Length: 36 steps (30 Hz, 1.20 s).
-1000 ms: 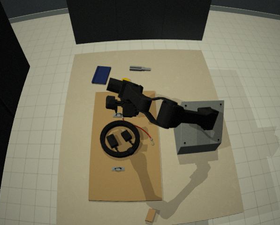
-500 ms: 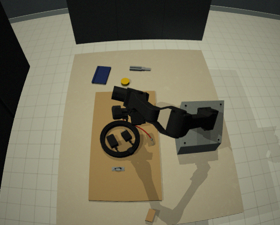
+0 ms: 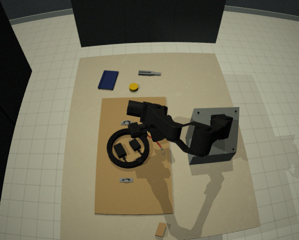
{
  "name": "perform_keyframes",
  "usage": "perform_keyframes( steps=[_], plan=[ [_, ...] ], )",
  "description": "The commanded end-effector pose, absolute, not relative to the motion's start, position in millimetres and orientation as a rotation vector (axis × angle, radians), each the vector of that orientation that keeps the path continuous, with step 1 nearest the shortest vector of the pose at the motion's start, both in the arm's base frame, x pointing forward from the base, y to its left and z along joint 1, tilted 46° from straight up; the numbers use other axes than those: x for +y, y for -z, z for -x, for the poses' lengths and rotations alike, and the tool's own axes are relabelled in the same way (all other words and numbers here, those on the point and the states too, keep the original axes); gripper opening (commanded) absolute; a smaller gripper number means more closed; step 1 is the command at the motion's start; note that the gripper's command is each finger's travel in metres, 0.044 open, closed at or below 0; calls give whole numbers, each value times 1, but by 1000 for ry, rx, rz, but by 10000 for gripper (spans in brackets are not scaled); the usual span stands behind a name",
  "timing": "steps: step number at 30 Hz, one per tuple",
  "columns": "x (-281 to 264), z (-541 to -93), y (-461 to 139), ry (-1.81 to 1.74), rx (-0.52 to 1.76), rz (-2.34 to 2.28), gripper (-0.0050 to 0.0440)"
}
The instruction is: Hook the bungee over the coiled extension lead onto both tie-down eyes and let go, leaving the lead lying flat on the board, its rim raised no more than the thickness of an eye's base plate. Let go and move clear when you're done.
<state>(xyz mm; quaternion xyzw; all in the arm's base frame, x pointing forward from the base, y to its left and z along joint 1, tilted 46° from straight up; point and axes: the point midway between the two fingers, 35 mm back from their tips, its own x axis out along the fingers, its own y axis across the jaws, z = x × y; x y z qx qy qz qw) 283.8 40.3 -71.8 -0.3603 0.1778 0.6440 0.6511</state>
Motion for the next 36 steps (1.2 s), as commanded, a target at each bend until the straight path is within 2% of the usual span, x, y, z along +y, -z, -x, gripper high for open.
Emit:
perform_keyframes(
  steps=[1,15,36],
  plan=[
    [46,-274,61,-1487,379,858,150],
    [66,-234,46,-1587,315,920,150],
    [86,-234,67,-1592,323,902,150]
  ],
)
